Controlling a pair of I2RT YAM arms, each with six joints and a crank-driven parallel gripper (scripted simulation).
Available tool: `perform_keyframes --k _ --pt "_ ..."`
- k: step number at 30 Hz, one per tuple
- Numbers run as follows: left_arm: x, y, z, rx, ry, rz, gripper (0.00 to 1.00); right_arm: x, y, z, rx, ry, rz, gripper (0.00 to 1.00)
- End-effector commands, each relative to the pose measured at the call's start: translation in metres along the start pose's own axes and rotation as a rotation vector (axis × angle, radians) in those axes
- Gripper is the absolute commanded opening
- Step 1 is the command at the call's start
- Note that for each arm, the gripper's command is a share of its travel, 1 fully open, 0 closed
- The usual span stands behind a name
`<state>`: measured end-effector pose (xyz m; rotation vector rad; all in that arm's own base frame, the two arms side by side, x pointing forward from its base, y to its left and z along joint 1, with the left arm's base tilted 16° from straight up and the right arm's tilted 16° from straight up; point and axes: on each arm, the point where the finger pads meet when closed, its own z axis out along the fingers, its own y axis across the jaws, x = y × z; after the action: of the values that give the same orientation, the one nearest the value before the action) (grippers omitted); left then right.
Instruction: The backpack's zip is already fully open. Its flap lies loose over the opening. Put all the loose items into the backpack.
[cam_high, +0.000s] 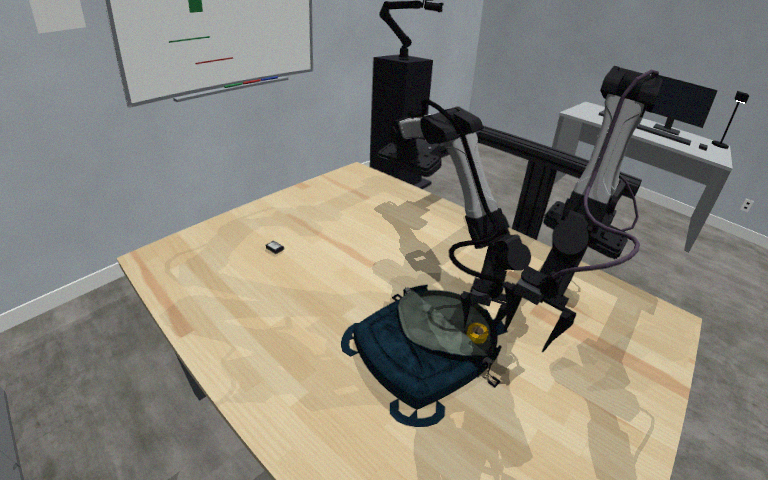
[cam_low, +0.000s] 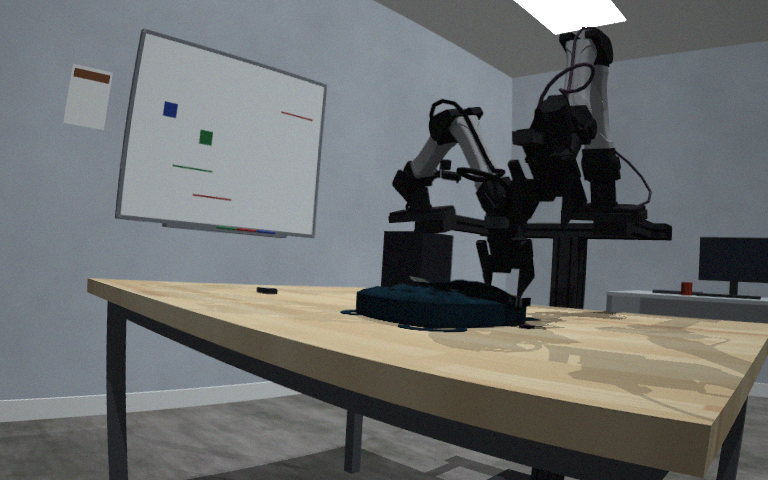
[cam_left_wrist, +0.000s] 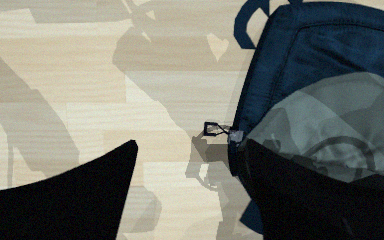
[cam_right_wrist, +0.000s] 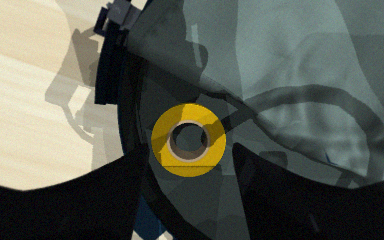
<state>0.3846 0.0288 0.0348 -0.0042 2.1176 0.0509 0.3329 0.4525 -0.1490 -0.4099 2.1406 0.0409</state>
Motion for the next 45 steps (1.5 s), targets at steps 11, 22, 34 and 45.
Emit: perform_keyframes --k 11,22,34,45 --pt "-0.009 -0.001 -0.001 0.001 -0.026 0.003 0.9 -0.019 0.008 -0.056 -0.016 -0.028 0.023 0.71" --pt "-0.009 -0.001 -0.001 0.001 -0.026 0.003 0.9 -0.017 0.007 -0.086 -0.016 -0.027 0.022 0.71" --pt "-0.01 -0.001 0.0 0.001 -0.026 0.003 0.9 -0.015 0.006 -0.119 -0.016 -0.025 0.022 0.71" --pt "-0.01 0.0 0.0 0.001 -0.026 0.003 0.9 -0.012 -0.051 -0.135 0.133 -0.021 0.184 0.67"
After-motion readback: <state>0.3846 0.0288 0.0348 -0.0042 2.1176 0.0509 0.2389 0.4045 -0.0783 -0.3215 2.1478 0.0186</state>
